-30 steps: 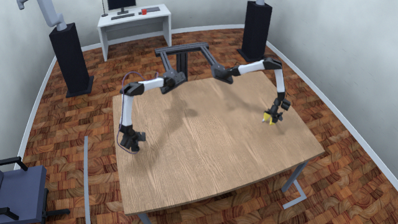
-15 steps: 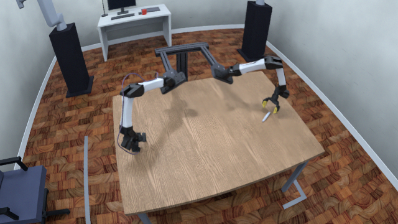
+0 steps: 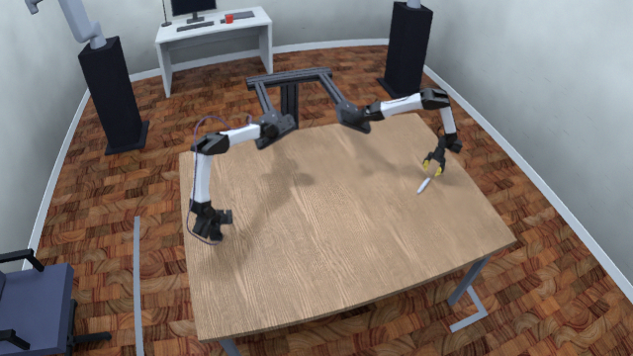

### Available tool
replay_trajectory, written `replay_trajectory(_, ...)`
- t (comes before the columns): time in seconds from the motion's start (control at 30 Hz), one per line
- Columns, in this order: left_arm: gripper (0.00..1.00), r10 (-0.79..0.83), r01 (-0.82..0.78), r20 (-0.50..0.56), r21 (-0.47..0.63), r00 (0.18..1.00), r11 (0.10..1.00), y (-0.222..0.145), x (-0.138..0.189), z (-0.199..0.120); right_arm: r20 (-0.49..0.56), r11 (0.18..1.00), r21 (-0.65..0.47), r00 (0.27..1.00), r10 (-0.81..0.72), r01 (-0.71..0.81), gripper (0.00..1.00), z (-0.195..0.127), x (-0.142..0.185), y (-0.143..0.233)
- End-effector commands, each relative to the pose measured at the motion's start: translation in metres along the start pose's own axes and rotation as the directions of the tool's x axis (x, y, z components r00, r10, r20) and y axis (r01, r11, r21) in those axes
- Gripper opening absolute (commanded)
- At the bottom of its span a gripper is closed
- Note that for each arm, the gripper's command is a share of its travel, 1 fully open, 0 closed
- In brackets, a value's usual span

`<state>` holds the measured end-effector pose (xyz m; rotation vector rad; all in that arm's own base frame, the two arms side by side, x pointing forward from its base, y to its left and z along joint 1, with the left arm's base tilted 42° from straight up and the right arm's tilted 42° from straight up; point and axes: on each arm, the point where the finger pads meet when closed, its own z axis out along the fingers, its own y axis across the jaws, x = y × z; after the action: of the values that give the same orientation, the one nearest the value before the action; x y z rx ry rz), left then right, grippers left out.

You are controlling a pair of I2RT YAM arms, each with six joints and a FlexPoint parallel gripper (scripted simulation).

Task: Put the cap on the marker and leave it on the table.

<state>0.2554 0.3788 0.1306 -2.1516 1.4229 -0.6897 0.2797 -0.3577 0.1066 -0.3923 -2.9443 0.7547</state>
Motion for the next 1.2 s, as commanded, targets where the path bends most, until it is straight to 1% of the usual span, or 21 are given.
replay_trajectory(0.0,0.63,0.002,-0.002,0.008,0.005,1.000,1.000,-0.003,0.001,0.009,-0.023,1.000,0.000,1.000,-0.005,0.005,1.00,-0.013,-0.002,0.002)
replay_trajectory(0.1,0.63,-0.002,0.002,-0.014,-0.013,1.000,1.000,0.001,0.007,0.014,-0.025,1.000,-0.001,1.000,-0.008,0.008,1.00,-0.024,-0.008,0.003)
replay_trajectory(0.17,0.63,0.013,-0.013,-0.005,0.001,1.000,1.000,-0.005,0.008,0.008,-0.016,1.000,0.004,1.000,-0.008,0.008,1.00,-0.031,-0.014,0.003)
replay_trajectory(0.37,0.63,0.009,-0.009,-0.001,0.003,1.000,1.000,-0.004,0.005,0.007,0.019,1.000,0.019,1.000,0.000,0.000,1.00,-0.043,-0.027,-0.002)
replay_trajectory(0.43,0.63,0.009,-0.009,-0.001,0.003,1.000,1.000,-0.004,0.005,0.007,0.020,1.000,0.021,1.000,-0.001,0.000,0.78,-0.040,-0.027,-0.004)
replay_trajectory(0.5,0.63,0.009,-0.009,-0.001,0.003,1.000,1.000,-0.004,0.005,0.007,0.020,1.000,0.021,1.000,-0.001,0.000,0.78,-0.040,-0.027,-0.004)
replay_trajectory(0.53,0.63,0.009,-0.009,-0.002,0.003,1.000,1.000,-0.004,0.005,0.007,0.035,1.000,0.023,0.999,0.006,-0.006,0.67,-0.047,-0.027,-0.006)
replay_trajectory(0.57,0.63,0.009,-0.009,-0.002,0.003,1.000,1.000,-0.004,0.005,0.007,0.039,1.000,0.024,0.999,0.007,-0.008,0.64,-0.048,-0.027,-0.007)
replay_trajectory(0.6,0.63,0.020,-0.021,0.011,0.017,1.000,1.000,-0.011,0.006,0.004,0.035,1.000,0.022,0.999,0.009,-0.010,0.64,-0.046,-0.025,-0.007)
replay_trajectory(0.7,0.63,0.008,-0.008,0.000,0.002,1.000,1.000,-0.007,0.003,0.019,0.036,1.000,0.019,0.999,0.010,-0.011,0.64,-0.043,-0.022,-0.008)
replay_trajectory(0.83,0.63,0.010,-0.010,0.002,0.005,1.000,1.000,-0.010,0.003,0.024,0.053,1.000,0.021,0.999,0.012,-0.014,0.64,-0.040,-0.023,-0.010)
replay_trajectory(0.93,0.63,0.008,-0.008,0.000,0.003,1.000,1.000,-0.008,0.004,0.028,0.029,1.000,0.008,1.000,0.000,0.000,0.64,-0.023,-0.023,-0.005)
replay_trajectory(1.17,0.63,0.006,-0.006,-0.003,-0.001,1.000,1.000,-0.007,0.004,0.037,0.025,1.000,0.007,1.000,-0.002,0.001,0.64,-0.013,-0.024,-0.004)
